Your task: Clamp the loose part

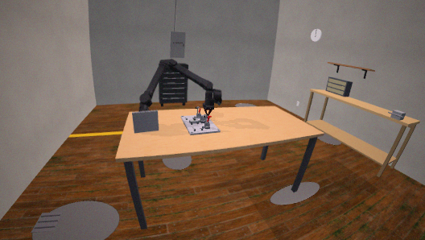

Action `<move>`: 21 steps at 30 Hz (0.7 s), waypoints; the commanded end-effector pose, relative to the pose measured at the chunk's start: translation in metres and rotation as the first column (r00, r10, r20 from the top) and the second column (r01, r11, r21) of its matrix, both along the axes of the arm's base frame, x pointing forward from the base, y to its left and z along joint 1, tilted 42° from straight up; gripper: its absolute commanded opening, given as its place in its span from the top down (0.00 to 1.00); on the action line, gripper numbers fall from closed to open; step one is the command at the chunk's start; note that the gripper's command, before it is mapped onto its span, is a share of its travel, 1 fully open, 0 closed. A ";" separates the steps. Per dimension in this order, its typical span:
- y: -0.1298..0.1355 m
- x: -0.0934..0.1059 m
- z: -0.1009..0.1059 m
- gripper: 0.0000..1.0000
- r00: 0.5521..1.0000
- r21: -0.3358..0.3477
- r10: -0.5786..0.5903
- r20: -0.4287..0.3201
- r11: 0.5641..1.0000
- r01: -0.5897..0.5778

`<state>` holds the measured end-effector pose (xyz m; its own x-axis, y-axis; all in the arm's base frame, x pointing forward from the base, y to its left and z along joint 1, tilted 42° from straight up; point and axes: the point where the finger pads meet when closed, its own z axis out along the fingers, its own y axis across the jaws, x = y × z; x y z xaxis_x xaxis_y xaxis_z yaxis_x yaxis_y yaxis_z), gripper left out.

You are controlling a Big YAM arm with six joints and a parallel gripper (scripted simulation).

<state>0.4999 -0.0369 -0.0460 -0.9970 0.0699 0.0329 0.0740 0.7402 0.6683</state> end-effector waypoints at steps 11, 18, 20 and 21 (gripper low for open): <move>0.013 -0.002 -0.012 1.00 1.000 0.006 0.010 -0.013 1.000 -0.010; 0.013 -0.002 -0.013 1.00 1.000 0.006 0.012 -0.012 1.000 -0.012; 0.013 -0.002 -0.013 1.00 1.000 0.006 0.012 -0.012 1.000 -0.012; 0.013 -0.002 -0.013 1.00 1.000 0.006 0.012 -0.012 1.000 -0.012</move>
